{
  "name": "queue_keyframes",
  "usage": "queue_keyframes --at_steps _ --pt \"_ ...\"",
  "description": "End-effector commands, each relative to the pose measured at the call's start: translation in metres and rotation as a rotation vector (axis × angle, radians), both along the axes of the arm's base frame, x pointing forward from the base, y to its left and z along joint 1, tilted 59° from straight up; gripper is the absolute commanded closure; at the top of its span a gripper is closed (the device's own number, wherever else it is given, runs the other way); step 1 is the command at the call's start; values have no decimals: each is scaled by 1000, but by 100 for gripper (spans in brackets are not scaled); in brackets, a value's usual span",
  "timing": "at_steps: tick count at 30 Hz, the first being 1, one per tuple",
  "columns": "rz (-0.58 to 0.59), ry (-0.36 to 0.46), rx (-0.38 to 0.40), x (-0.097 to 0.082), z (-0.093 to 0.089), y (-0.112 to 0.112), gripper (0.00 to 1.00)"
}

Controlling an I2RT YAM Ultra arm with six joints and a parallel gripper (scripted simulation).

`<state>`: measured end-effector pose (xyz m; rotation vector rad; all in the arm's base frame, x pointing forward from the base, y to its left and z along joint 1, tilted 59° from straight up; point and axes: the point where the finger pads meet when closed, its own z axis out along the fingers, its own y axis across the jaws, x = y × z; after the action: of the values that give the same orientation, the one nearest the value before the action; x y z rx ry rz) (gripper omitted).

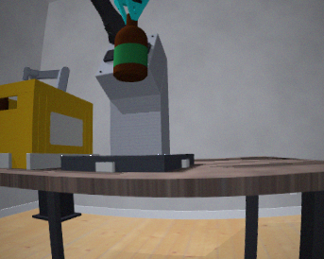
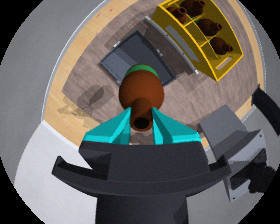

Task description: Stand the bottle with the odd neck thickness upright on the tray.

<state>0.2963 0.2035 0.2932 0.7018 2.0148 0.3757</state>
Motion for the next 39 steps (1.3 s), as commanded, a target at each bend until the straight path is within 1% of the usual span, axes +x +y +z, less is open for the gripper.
queue_keyframes --at_steps 1,12,18,22,23,27,31,34,39 --pt "23 -21 24 -8 15 7 100" --pt "23 -20 23 -8 15 7 100" --pt "23 -12 11 -7 9 11 100" --pt "23 -18 20 -9 12 10 100" --pt "23 -27 34 -10 17 8 100" --pt "23 -11 9 -8 7 15 100" --pt "23 -21 25 -11 12 14 100" --pt "24 -13 12 -10 7 18 100" --pt "23 -20 24 -12 11 16 100"
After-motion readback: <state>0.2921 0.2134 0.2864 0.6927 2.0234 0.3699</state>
